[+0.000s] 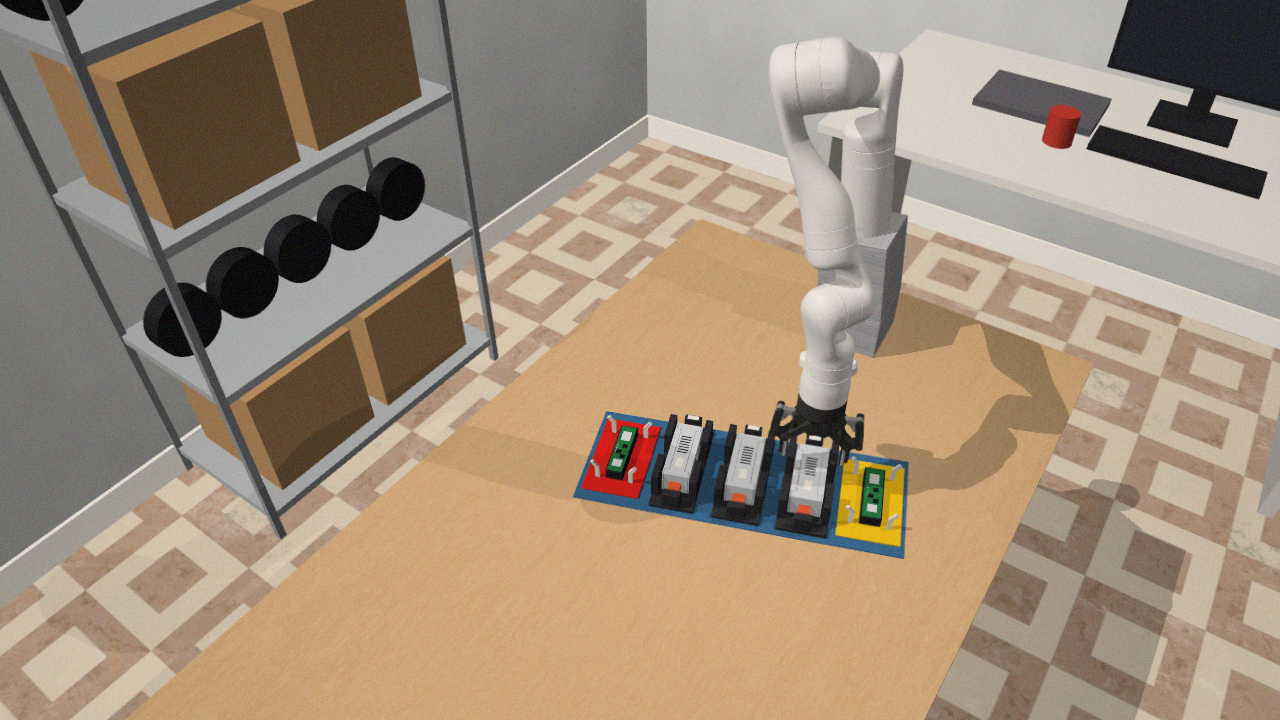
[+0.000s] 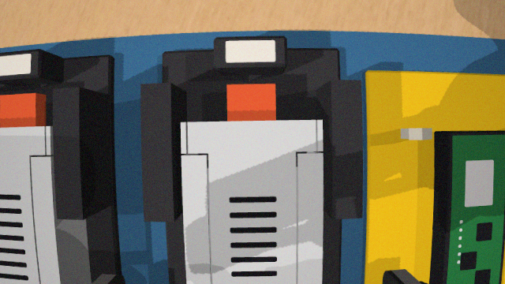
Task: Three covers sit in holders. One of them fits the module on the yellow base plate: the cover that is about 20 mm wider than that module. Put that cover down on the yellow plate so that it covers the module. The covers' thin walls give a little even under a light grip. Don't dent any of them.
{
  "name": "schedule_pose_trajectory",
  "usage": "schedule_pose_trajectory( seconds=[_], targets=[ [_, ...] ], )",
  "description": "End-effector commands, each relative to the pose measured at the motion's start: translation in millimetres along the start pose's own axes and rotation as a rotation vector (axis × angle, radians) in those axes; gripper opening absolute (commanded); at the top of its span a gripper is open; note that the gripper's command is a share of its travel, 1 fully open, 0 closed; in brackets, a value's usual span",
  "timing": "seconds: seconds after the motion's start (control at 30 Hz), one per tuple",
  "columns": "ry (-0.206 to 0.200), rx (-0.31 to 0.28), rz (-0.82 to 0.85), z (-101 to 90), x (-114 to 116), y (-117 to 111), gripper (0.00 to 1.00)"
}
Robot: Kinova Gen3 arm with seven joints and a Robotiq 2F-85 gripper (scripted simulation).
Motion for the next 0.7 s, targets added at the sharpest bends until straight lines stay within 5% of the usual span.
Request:
schedule_pose_trajectory(
  seconds=[0.0,0.13,0.47,0.67],
  targets=[
    [0.000,-0.001,0.000,-3.5,0,1,1.00],
    [0.000,-0.001,0.000,-3.5,0,1,1.00],
    [0.000,-0.001,0.000,-57.6,0,1,1.00],
    [0.000,-0.001,0.000,-57.6,0,1,1.00]
  ],
)
Point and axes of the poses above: the point where the finger pads meet when closed, its own z axis out along the fingers, its own x axis across the jaws, y = z × x, the point moved 8 cm from there along -z, back along the fingers, and after that the axes turned 2 degrees about z, right-handed, at the moved point
